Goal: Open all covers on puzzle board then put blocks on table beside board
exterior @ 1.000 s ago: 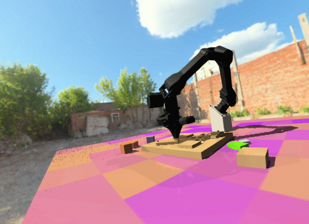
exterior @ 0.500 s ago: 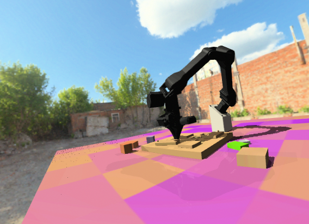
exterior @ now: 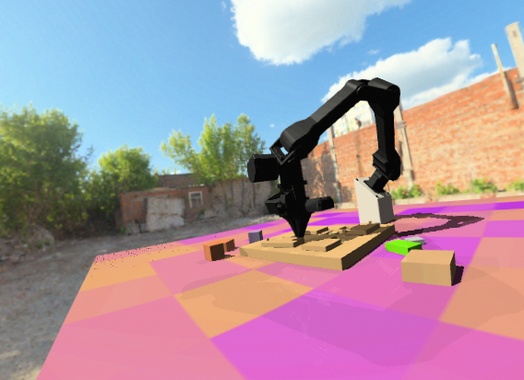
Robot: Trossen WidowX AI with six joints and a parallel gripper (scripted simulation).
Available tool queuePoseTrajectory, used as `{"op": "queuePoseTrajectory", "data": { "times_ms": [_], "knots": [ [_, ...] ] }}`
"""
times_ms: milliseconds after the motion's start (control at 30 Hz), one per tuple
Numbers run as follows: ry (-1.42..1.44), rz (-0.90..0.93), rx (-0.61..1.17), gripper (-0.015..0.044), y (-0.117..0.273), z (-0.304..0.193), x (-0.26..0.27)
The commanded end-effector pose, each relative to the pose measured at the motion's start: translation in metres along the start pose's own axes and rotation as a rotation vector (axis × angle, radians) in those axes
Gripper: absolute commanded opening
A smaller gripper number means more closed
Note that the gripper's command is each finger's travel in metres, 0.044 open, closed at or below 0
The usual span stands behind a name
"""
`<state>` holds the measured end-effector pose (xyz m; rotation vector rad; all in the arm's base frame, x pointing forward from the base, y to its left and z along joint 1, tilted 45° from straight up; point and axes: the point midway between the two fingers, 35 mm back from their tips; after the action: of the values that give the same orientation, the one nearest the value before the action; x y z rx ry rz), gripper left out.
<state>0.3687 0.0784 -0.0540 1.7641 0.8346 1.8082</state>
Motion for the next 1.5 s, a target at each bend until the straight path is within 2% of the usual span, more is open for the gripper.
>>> {"op": "queuePoseTrajectory", "data": {
  "times_ms": [0,1467],
  "knots": [
    [-0.002,0.006,-0.004,0.0,0.001,0.005,0.004],
    [-0.002,0.004,-0.005,0.0,0.048,0.013,0.01]
  ]
}}
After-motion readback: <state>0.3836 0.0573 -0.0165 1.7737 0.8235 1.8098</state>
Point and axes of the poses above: the point midway between the two fingers, 35 mm back from their tips, its own y axis back along the fingers, its own x axis across the jaws, z = x × y, and after that the axes turned 9 degrees about -y, right-handed
